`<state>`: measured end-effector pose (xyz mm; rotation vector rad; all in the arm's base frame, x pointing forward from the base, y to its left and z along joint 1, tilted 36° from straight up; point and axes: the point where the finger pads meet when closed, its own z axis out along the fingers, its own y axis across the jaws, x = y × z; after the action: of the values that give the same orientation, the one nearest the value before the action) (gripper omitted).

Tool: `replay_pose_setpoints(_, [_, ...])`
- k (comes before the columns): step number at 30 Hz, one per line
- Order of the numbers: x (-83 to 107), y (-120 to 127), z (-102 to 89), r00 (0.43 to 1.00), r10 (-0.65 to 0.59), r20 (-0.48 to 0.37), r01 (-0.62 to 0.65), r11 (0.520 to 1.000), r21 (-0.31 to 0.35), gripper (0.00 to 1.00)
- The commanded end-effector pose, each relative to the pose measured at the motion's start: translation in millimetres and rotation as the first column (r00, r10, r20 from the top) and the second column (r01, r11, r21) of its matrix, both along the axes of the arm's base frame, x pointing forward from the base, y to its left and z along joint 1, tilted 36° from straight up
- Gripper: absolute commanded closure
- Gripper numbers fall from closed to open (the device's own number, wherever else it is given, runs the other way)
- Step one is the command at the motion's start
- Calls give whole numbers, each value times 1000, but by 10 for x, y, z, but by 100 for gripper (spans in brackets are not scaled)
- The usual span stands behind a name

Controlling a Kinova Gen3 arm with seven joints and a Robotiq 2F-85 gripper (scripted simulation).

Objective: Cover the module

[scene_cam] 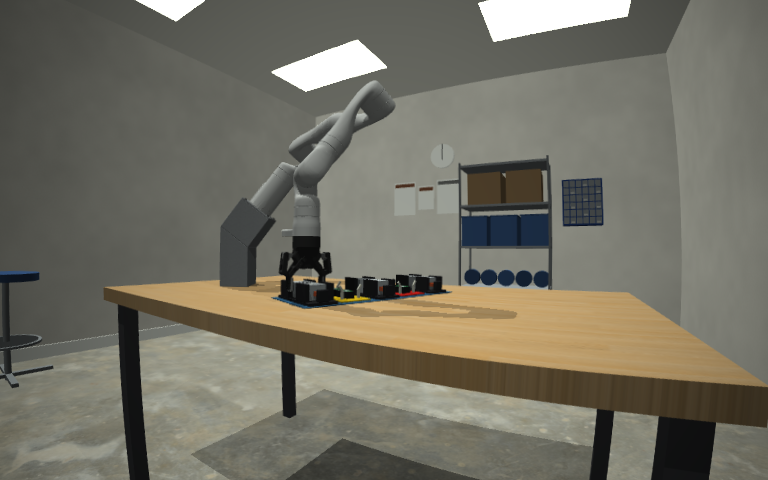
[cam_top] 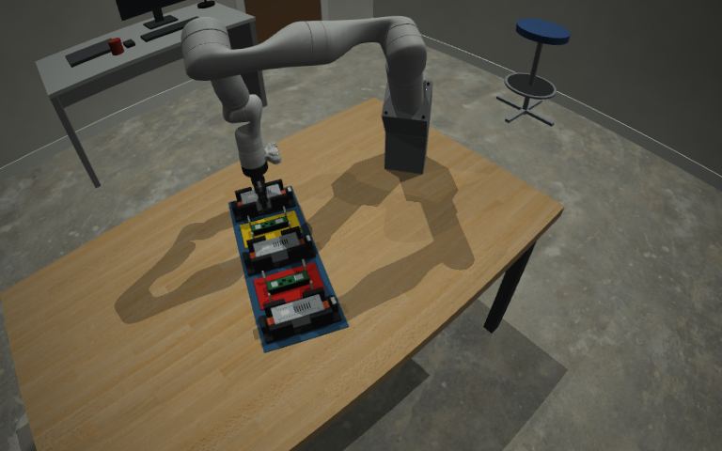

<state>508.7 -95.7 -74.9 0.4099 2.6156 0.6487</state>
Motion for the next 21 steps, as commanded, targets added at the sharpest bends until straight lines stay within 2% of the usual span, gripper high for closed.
replay_pose_setpoints(1, [2, -8, 6, 1000, -1, 1, 1, 1000, -1, 0])
replay_pose_setpoints(16, [2, -8, 6, 1000, -1, 1, 1, 1000, -1, 0])
replay_pose_setpoints(21, [-133, -121, 249, 1000, 1, 3, -1, 1000, -4, 0])
